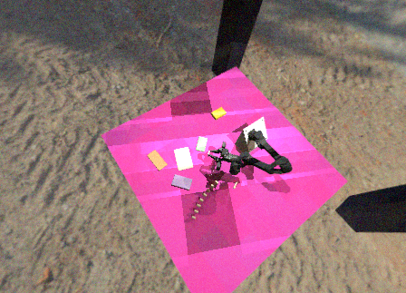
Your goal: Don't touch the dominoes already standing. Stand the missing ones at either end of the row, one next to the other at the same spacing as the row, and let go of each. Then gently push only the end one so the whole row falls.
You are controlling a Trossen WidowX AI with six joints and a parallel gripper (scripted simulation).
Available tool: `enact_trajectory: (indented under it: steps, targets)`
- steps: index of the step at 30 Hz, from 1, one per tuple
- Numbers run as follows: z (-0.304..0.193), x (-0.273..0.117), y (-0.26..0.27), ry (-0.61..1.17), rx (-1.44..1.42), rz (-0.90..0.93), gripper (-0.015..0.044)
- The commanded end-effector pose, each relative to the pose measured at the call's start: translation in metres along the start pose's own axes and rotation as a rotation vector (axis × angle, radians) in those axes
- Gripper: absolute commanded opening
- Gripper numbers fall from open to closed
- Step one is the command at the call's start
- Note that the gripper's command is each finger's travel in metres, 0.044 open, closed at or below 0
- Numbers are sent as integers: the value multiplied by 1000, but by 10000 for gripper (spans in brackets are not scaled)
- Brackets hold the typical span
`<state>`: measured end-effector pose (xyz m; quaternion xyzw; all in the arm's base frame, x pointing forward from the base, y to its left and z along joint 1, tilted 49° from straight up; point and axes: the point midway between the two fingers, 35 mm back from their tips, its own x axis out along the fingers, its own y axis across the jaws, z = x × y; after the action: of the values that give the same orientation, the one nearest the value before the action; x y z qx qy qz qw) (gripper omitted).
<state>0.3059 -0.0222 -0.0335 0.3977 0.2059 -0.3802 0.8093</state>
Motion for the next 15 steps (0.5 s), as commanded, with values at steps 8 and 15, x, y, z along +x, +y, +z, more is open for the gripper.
enact_trajectory:
  steps: [8, 15]
  targets:
    - [-3, 0, 1, -4, 8, 0, 107]
    - [-28, 5, 4, 3, 9, -6, 107]
